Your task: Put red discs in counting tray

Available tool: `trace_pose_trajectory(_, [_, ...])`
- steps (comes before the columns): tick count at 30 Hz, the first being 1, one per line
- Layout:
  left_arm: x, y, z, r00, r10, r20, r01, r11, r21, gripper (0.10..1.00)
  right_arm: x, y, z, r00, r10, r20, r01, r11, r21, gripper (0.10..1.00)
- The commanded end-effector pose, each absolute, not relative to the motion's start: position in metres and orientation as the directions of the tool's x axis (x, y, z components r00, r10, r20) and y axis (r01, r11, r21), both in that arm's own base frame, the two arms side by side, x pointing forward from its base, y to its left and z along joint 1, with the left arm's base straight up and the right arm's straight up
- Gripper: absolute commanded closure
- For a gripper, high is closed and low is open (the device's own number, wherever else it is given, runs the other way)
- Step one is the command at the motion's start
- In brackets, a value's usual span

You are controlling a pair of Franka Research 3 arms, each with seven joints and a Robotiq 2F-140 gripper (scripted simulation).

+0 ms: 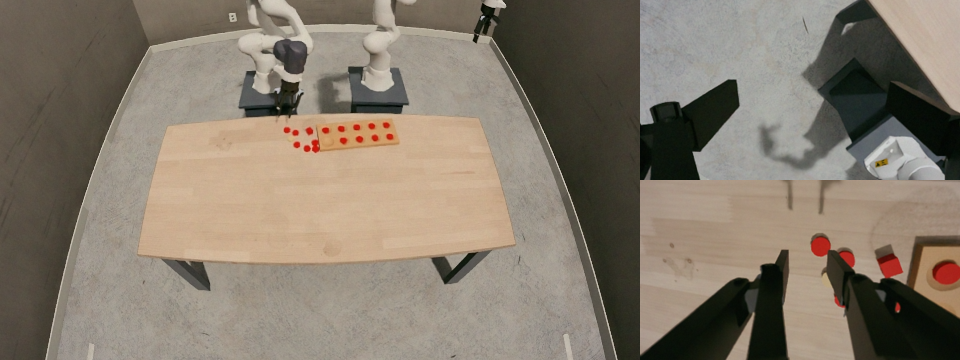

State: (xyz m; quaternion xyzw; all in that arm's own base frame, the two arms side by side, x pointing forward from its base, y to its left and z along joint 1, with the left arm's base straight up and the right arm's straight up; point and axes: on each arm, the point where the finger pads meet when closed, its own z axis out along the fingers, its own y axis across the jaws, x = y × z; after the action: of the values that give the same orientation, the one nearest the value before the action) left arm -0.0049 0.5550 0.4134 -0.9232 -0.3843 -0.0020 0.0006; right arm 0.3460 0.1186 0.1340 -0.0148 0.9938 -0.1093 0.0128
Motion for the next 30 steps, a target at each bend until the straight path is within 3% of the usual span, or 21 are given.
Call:
trace_pose_trajectory(1, [-0.006,0.554,0.413,0.699,0.715,0.0,0.715,-0.699,0.0,0.098,0.351,0.12,0.136,-0.954,-0.299,0.006,-0.296,0.941,-0.162,0.747])
trace_pose_trajectory(12, [-0.006,0.554,0.413,0.699,0.715,0.0,0.715,-0.699,0.0,0.098,0.351,0.12,0.134,-0.869,-0.495,0.013,-0.493,0.863,-0.109,0.747])
trace_pose_trajectory(30, [-0.006,0.554,0.413,0.699,0.715,0.0,0.715,-0.699,0.0,0.098,0.352,0.119,0.123,-0.56,-0.828,0.003,-0.828,0.56,-0.007,0.747])
